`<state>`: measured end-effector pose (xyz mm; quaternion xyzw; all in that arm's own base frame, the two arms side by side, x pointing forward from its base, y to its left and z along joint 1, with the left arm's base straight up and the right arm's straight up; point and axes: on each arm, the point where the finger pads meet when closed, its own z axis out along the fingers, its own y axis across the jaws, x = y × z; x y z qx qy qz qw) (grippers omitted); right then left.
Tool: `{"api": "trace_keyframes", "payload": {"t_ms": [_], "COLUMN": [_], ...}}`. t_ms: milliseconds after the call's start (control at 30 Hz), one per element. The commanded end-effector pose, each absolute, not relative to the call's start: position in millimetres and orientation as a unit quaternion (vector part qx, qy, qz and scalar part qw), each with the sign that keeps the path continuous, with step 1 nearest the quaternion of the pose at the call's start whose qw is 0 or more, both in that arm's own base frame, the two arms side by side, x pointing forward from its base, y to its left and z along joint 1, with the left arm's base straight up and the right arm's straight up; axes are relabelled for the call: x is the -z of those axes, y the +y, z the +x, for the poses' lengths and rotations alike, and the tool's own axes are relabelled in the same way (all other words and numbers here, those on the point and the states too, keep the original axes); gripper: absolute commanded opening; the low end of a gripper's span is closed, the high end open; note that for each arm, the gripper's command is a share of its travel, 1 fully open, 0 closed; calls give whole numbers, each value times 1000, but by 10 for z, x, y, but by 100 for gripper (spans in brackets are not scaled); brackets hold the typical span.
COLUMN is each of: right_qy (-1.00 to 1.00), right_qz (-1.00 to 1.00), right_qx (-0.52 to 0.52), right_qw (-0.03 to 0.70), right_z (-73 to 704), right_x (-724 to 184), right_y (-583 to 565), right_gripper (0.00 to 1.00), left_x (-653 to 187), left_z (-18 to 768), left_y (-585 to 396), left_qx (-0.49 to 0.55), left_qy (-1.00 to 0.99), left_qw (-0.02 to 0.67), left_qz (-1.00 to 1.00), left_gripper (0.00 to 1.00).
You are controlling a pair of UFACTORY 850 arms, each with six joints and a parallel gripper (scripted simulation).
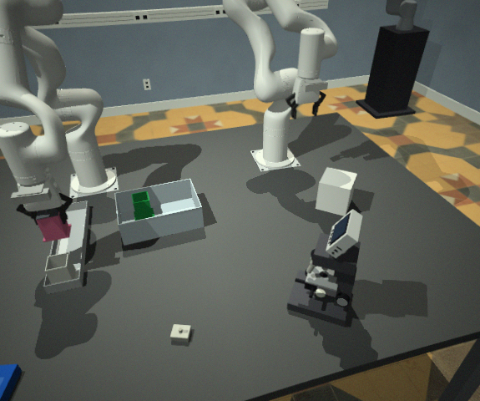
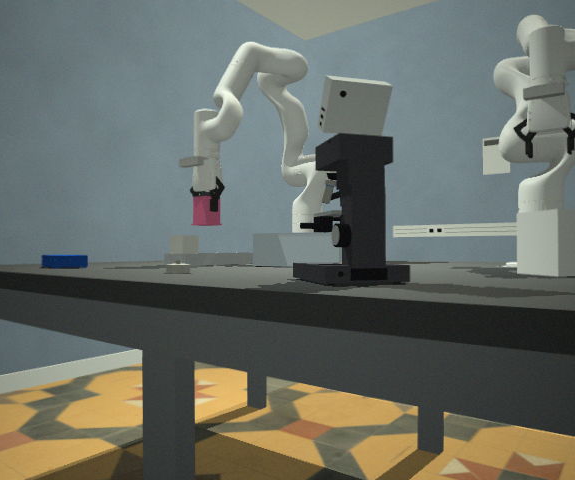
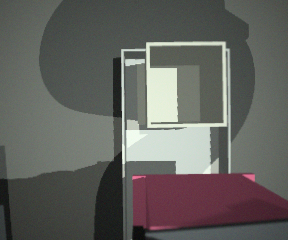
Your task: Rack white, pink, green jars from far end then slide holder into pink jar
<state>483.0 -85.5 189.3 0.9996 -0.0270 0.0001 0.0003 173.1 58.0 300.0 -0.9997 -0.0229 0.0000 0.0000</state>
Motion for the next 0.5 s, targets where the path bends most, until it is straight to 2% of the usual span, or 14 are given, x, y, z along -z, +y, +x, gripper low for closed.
{"api": "trace_keyframes", "payload": {"t_ms": [0,467], "right_qy": [-27,-26], "right_qz": [1000,1000], "right_qx": [-1,-1], "right_qw": [0,0], "right_z": [4846,4846], "right_x": [-1902,-1902], "right_y": [-877,-873], "right_gripper": [0,0], "left_x": [-3007,-3007], "left_z": [1736,1736], "left_y": [582,582], "left_qx": [1,1], "left_qy": [-23,-23], "left_qw": [0,0], "left_qz": [-1000,-1000], "left_gripper": [100,100]}}
